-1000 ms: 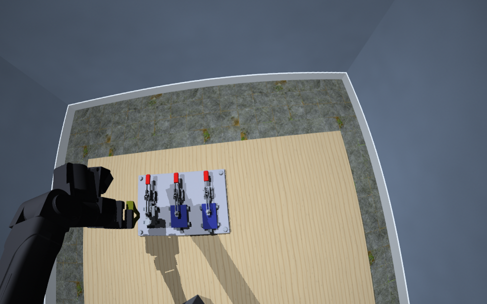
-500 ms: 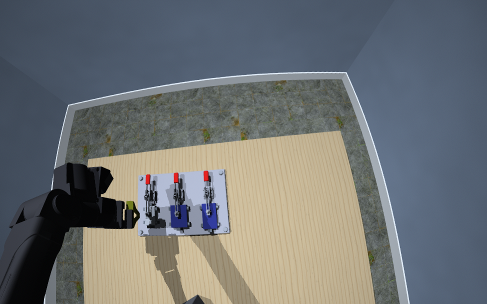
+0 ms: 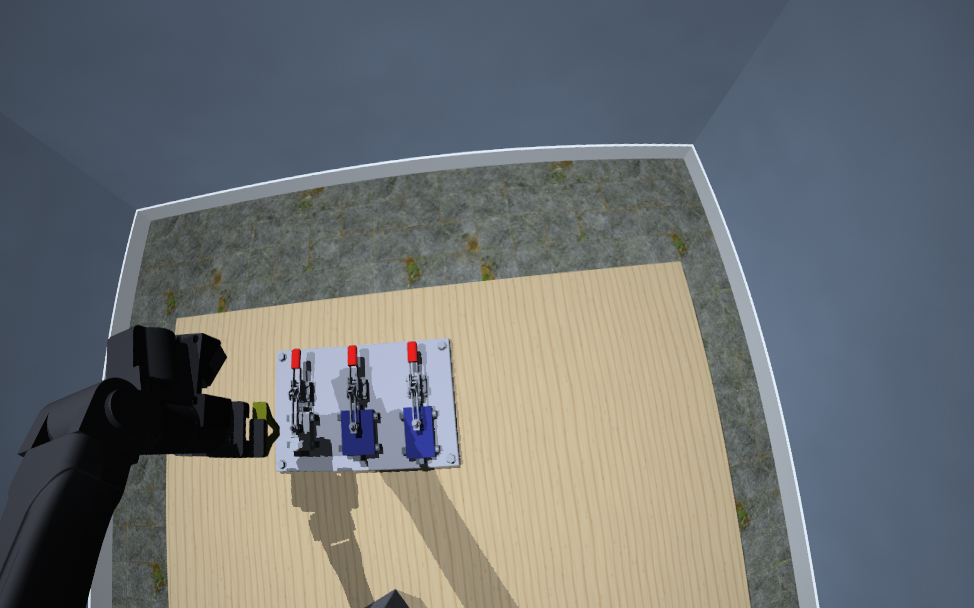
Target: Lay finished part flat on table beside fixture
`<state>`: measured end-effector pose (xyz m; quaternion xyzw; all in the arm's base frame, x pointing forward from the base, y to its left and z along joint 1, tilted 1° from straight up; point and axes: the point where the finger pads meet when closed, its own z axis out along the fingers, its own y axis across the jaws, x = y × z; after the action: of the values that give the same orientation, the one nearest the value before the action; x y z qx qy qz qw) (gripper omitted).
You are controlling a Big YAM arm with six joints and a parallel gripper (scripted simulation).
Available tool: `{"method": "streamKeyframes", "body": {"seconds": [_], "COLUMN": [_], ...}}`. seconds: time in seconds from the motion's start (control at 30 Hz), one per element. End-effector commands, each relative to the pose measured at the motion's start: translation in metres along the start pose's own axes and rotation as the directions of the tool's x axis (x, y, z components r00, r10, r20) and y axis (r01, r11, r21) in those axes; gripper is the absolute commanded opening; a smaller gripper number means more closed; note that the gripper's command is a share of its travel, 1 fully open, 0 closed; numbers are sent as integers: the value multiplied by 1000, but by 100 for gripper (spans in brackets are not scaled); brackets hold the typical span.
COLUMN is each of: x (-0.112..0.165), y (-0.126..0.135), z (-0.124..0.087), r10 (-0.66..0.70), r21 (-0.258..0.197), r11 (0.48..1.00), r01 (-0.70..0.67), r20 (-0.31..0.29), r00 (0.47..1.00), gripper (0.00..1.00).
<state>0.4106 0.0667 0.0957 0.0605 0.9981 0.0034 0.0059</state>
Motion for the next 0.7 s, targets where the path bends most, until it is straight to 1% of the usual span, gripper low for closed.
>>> {"method": "streamKeyframes", "body": {"seconds": [0.0,0.67], "x": [-35,-35], "y": [3,3], "z": [-34,-36], "r10": [20,19], "r21": [-27,-27], "r11": [999,1000], "r01": [-17,-16], "r20": [105,105], "r00": [994,994], "gripper": [92,92]}}
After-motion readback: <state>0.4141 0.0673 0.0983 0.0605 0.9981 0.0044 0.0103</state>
